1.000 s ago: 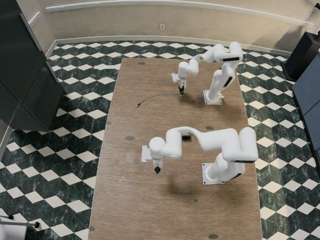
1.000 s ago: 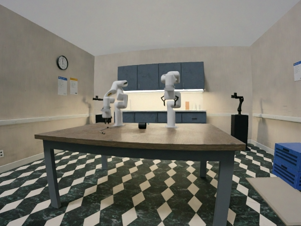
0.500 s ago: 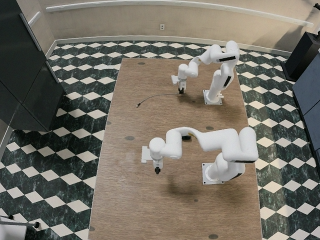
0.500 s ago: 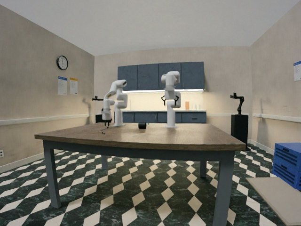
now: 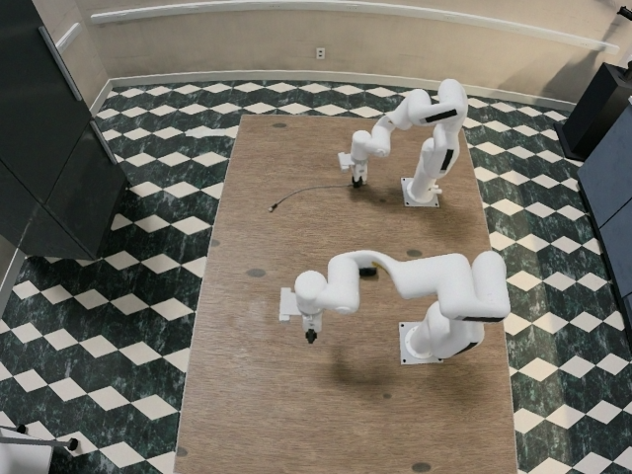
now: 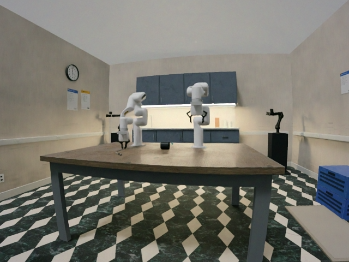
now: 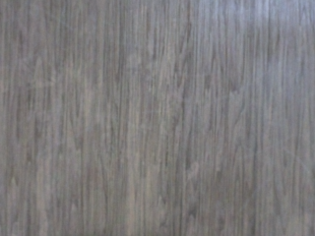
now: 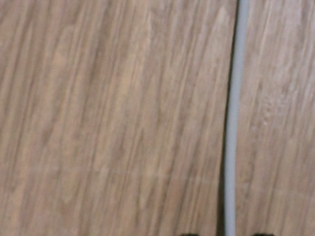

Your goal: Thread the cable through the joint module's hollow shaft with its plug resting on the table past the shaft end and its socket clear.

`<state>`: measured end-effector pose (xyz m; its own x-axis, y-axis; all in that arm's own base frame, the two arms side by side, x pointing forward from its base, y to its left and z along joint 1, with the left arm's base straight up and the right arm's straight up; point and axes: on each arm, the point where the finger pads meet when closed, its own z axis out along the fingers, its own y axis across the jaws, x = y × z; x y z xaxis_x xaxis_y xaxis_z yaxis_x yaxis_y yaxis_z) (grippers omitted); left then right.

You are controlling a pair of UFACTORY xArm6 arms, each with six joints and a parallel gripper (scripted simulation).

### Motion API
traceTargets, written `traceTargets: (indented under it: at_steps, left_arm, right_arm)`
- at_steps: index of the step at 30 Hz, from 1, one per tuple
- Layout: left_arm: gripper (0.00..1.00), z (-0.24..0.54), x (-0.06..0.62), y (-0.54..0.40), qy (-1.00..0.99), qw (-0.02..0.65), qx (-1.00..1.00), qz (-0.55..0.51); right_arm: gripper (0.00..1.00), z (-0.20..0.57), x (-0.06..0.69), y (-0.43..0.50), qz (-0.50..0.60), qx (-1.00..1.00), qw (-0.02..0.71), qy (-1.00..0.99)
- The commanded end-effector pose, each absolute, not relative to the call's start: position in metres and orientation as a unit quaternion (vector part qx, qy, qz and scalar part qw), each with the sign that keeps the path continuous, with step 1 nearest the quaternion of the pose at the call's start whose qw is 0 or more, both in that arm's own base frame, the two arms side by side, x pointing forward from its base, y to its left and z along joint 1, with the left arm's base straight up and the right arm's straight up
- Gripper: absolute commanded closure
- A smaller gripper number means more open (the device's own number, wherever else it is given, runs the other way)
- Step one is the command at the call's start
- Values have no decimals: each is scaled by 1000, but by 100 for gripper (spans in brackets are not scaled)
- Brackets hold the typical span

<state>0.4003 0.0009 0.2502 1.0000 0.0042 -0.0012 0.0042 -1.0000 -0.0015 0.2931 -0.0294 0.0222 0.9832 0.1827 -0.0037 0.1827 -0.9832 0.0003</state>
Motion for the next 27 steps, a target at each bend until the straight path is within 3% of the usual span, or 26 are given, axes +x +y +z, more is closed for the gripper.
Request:
traceTargets:
  at_steps: [1,10,11,27]
  left_arm:
    - [0,257,405,1,-1,-1,-1000,-10]
    - [0,257,405,1,-1,-1,-1000,-10]
    - [0,257,405,1,-1,-1,-1000,-10]
    - [0,257,405,1,-1,-1,-1000,-10]
  right_arm:
    - [71,25,301,-29,8,996,3,93]
    - [71,27,300,-28,8,996,3,94]
    - [99,27,300,-29,8,996,3,94]
    - [99,30,300,-29,8,996,3,94]
